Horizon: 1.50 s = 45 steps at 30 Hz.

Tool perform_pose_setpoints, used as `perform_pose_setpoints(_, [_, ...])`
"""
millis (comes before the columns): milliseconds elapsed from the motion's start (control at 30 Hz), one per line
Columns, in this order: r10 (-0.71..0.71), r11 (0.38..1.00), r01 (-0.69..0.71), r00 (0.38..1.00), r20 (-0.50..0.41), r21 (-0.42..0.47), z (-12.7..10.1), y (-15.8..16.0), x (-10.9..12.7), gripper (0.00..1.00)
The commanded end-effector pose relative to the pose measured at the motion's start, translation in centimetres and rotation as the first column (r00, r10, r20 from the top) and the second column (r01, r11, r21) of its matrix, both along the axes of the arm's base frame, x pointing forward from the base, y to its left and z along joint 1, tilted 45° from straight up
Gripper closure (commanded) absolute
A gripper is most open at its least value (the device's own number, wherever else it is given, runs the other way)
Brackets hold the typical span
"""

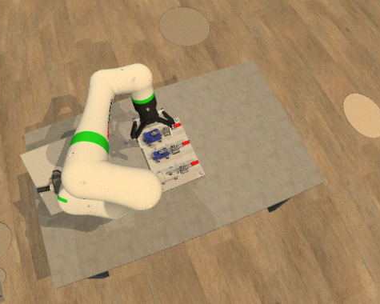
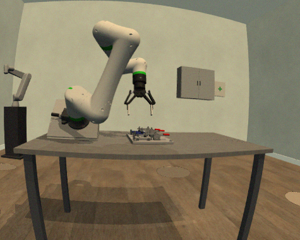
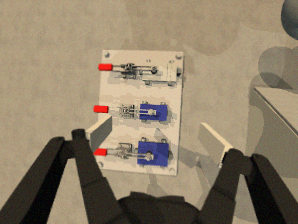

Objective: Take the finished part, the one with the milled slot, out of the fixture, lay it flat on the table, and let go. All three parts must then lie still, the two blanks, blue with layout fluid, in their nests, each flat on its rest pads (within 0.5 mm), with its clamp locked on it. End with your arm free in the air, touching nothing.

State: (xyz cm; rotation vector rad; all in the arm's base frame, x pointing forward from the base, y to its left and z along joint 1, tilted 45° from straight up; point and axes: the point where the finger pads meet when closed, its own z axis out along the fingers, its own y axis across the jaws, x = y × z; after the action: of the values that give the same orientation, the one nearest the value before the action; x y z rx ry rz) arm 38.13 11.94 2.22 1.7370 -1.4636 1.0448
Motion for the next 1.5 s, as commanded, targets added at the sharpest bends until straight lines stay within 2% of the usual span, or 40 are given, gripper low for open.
perform_pose_setpoints(0, [0.000,1.000,0.000,1.000,0.000,0.000,0.0,0.0,0.0,0.00])
perform_pose_setpoints(1267, [0.002,1.000,-0.002,1.000,-0.003,0.000,0.0,0.0,0.0,0.00])
perform_pose_setpoints(1367, [0.019,1.000,-0.019,0.999,-0.037,0.001,0.4,-0.1,0.1,0.00])
perform_pose_setpoints(1467, [0.066,0.998,-0.066,0.989,-0.129,0.005,1.2,-0.3,0.2,0.00])
